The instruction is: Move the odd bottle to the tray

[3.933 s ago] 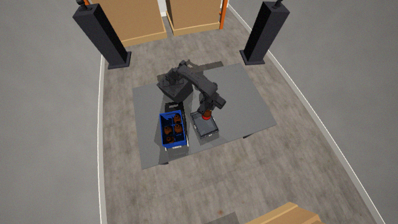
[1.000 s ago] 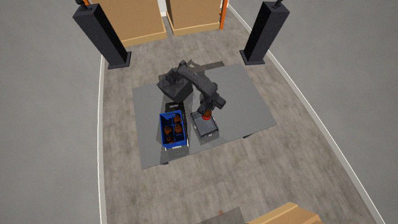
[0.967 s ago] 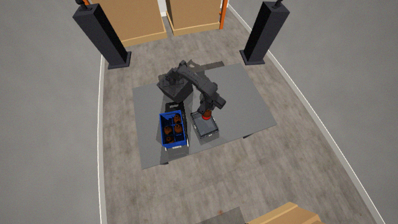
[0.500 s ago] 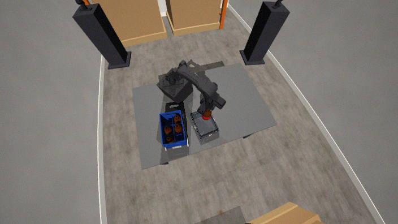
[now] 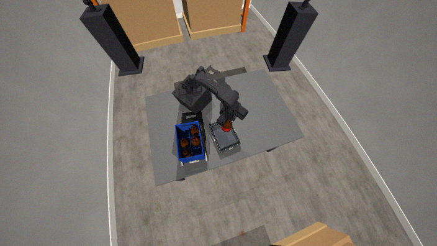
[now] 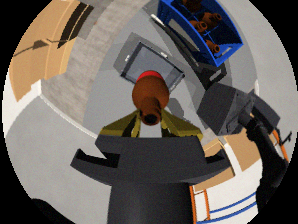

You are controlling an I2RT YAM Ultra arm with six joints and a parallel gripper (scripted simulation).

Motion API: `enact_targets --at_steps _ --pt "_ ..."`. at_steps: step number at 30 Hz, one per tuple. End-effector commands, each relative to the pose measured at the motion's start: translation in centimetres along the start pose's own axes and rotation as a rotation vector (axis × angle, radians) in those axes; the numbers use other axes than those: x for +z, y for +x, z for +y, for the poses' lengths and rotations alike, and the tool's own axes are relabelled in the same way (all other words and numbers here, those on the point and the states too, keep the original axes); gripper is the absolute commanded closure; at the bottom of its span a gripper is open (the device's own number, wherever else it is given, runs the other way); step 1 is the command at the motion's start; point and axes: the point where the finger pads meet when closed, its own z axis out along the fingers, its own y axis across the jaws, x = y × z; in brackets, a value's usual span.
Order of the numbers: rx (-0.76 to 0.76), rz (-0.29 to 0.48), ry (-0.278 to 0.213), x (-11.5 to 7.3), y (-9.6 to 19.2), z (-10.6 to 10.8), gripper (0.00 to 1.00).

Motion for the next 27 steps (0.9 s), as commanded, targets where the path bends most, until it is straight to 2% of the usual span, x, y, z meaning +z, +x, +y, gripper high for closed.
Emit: enact_targets --at_steps 1,13,27 --pt "-0.007 -0.016 -0.054 -2.38 0.38 0.54 1.00" --pt "-0.007 -0.016 -0.053 -2.36 0.38 0.54 1.00" --pt "-0.007 -0.013 -0.029 -1.58 0.41 0.27 1.00"
